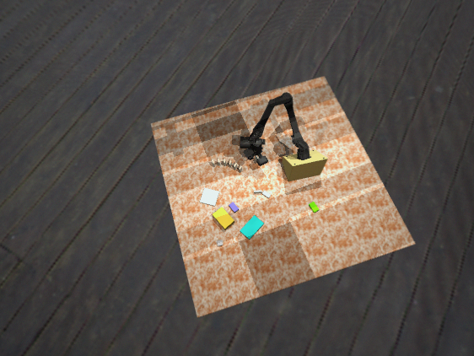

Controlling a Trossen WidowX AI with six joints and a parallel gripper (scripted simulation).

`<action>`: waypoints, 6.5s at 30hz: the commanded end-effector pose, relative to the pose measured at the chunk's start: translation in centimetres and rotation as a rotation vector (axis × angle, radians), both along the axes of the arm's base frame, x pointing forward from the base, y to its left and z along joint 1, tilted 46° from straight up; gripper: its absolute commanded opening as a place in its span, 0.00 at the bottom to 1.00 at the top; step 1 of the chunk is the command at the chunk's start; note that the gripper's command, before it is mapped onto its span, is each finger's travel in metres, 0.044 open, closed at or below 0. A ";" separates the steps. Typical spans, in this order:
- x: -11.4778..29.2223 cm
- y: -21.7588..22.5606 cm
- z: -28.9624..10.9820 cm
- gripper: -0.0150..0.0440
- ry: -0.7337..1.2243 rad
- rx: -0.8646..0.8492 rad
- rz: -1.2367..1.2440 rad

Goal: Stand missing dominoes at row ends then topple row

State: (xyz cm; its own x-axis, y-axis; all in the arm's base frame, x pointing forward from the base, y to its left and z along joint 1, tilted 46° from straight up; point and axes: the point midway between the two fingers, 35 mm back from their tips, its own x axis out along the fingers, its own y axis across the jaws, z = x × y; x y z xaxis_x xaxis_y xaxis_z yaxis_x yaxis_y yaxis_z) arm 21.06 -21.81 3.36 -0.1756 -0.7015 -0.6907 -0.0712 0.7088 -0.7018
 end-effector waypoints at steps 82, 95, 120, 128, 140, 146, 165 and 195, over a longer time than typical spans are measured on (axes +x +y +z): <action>12.4 11.5 3.4 0.44 -0.717 -0.171 -0.727; 11.5 5.8 -2.5 0.44 -0.718 -0.167 -0.727; 10.0 2.6 -5.5 0.48 -0.718 -0.177 -0.725; 10.0 2.6 -5.5 0.84 -0.718 -0.177 -0.725; 12.3 8.4 0.1 1.00 -0.722 -0.162 -0.729; 12.5 11.7 3.7 1.00 -0.724 -0.167 -0.729; 8.5 17.8 -10.3 1.00 -0.776 -0.178 -0.789; 5.1 14.4 -17.8 1.00 -0.791 -0.190 -0.802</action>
State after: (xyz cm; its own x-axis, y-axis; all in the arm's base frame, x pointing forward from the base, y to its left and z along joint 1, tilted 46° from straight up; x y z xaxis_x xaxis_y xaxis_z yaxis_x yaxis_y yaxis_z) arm 26.52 -7.02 -13.97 -0.1799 -0.6839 -0.7070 0.8680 0.2277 -0.4412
